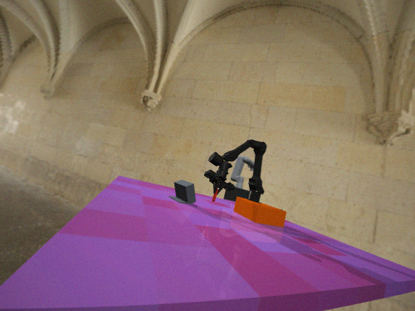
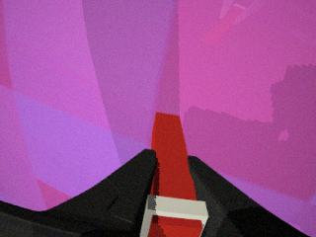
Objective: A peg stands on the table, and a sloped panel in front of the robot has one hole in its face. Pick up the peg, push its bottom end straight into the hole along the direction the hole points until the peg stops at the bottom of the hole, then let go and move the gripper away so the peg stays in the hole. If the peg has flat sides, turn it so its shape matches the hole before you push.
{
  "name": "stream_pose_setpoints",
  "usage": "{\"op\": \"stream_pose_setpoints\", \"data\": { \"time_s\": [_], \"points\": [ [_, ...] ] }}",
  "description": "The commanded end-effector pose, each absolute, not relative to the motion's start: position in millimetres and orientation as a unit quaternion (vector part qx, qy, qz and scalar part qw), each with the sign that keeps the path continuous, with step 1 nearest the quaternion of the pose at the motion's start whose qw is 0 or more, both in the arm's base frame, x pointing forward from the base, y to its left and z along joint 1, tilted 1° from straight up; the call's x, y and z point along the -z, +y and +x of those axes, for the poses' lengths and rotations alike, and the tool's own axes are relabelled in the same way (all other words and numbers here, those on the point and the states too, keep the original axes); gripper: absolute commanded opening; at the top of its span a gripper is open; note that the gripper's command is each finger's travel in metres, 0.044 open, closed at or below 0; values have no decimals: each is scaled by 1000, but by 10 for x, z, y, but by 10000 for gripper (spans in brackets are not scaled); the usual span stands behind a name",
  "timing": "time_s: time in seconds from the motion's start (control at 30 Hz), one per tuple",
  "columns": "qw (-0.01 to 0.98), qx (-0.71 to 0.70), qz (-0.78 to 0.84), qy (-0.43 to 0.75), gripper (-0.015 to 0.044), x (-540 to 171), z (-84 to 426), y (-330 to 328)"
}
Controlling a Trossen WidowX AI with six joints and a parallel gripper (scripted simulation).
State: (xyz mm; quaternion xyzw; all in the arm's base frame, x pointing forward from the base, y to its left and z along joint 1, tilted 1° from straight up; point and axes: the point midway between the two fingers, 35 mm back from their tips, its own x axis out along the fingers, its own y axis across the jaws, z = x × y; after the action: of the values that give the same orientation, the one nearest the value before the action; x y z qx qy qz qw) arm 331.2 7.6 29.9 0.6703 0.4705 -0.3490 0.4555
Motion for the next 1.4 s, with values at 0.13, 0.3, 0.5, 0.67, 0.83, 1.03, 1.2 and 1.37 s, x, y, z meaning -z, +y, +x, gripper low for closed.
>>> {"op": "stream_pose_setpoints", "data": {
  "time_s": [0.13,0.3,0.5,0.67,0.83,1.03,1.2,1.37],
  "points": [
    [433,351,695,454,0,-281,3312,-4],
    [420,353,710,441,0,-277,3320,-64],
    [404,353,728,426,0,-272,3328,-138],
    [390,354,742,414,0,-269,3332,-199],
    [377,354,756,401,0,-266,3334,-261],
    [360,353,773,386,0,-264,3335,-335],
    [346,352,785,373,0,-264,3334,-397],
    [332,351,798,360,0,-264,3330,-459]
  ]
}}
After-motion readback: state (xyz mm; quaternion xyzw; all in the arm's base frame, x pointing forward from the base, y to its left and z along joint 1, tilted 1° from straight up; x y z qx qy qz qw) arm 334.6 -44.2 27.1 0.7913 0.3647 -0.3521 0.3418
